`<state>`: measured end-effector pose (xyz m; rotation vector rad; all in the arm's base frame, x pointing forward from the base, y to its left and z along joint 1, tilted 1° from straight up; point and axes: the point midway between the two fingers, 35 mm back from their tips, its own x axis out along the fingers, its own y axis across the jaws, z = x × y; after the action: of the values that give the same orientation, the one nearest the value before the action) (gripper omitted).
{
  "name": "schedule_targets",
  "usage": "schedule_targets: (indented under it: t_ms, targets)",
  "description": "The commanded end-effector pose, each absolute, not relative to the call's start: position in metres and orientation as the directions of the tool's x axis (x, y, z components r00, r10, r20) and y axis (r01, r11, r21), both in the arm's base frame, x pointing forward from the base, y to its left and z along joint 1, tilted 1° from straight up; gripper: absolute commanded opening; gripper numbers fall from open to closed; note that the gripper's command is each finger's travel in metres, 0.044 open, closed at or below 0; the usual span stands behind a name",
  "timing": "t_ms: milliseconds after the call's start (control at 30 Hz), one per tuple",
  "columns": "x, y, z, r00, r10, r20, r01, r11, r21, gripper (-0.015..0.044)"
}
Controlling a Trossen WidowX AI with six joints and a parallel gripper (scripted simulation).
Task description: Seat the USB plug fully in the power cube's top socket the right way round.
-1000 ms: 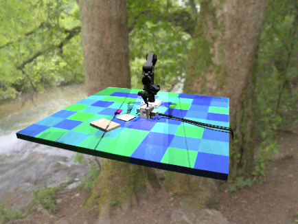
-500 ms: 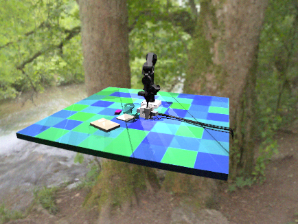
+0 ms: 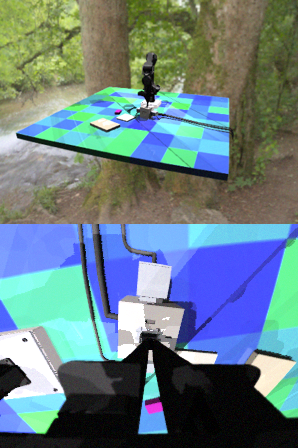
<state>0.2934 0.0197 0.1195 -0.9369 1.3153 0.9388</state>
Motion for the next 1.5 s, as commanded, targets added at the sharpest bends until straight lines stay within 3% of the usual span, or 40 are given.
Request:
schedule_targets:
  t_ms: [0,1467]
  targets:
    - [0.294,0.02,0.122,0.035,0.024,-0.999,-0.937,0.348,-0.024,0.0]
    - [0.292,0.019,0.147,0.031,0.024,-0.999,-0.925,0.38,-0.02,0.0]
